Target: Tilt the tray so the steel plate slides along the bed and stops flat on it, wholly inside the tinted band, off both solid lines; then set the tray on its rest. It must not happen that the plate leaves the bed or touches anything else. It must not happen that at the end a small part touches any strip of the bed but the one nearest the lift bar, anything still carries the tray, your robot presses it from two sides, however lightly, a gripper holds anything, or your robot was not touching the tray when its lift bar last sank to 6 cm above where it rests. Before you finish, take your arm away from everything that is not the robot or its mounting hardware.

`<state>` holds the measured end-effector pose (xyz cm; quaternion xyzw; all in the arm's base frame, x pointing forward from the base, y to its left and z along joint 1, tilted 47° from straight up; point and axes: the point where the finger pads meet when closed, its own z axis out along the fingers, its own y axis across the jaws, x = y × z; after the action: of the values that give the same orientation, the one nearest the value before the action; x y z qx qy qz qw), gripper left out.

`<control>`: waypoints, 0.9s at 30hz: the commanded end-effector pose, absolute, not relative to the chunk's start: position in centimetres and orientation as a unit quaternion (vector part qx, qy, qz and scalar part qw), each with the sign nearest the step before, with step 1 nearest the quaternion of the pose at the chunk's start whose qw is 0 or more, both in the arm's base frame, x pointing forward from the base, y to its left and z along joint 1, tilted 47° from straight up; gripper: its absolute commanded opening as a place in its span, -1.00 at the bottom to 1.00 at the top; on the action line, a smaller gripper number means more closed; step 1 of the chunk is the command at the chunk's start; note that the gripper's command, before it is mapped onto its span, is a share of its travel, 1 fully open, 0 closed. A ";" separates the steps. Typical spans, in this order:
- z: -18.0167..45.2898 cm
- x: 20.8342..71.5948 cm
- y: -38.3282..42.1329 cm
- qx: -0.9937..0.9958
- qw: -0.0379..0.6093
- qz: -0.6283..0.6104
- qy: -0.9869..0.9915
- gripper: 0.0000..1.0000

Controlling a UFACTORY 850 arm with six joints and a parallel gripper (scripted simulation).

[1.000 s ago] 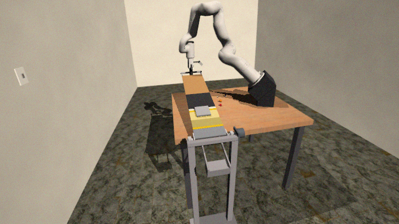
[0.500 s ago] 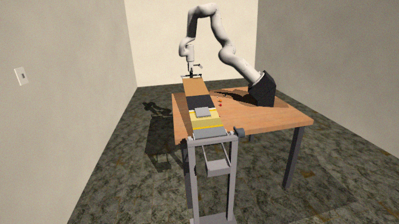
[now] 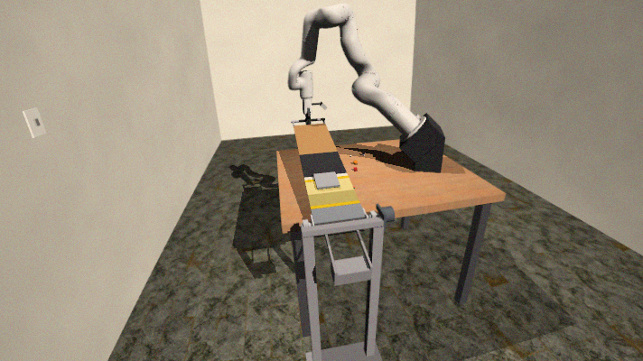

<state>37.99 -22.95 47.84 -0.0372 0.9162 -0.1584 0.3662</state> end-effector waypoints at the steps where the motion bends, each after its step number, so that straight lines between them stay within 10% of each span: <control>1: 51.5 34.1 -20.0 -0.038 0.367 -0.159 0.916 -1.00; 27: 47.5 38.6 -23.3 -0.038 0.367 -0.159 0.916 -1.00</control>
<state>38.44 -23.24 47.45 -0.0375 0.9163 -0.1590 0.3657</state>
